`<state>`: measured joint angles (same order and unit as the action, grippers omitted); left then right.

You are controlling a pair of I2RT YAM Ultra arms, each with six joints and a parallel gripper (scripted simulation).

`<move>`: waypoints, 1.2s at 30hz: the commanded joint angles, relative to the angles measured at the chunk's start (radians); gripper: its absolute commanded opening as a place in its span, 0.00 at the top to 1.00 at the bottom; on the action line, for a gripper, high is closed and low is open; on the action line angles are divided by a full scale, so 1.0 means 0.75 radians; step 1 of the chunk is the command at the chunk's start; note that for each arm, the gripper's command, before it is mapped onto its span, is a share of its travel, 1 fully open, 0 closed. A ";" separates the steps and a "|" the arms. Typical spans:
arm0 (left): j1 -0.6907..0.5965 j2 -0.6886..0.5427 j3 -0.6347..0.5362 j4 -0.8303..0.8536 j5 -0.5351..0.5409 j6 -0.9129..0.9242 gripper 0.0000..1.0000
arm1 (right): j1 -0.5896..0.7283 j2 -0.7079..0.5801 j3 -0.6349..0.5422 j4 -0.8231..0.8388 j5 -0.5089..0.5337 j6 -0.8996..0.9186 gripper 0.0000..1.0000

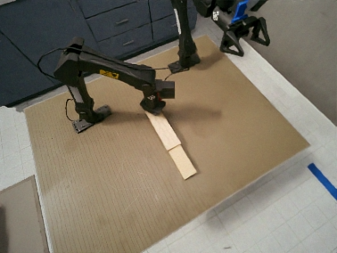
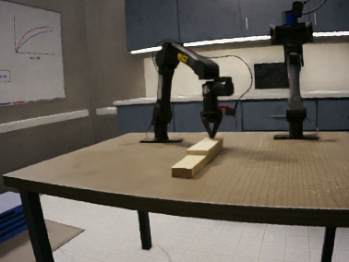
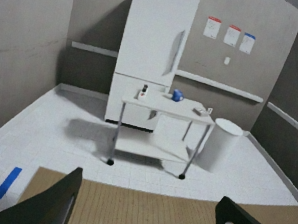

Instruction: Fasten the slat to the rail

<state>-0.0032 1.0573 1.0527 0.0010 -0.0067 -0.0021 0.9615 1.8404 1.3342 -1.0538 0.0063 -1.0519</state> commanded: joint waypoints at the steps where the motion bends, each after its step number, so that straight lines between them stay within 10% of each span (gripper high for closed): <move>1: 0.000 -0.003 0.007 0.006 0.000 0.000 0.00 | -0.006 -0.001 0.021 0.004 -0.012 0.243 0.88; 36: 0.000 -0.003 0.007 0.006 0.000 0.000 0.00 | -0.013 0.009 0.028 -0.017 -0.017 1.889 0.88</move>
<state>-0.0032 1.0573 1.0527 0.0010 -0.0067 -0.0021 0.9611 1.8404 1.3342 -1.0573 0.0044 0.1955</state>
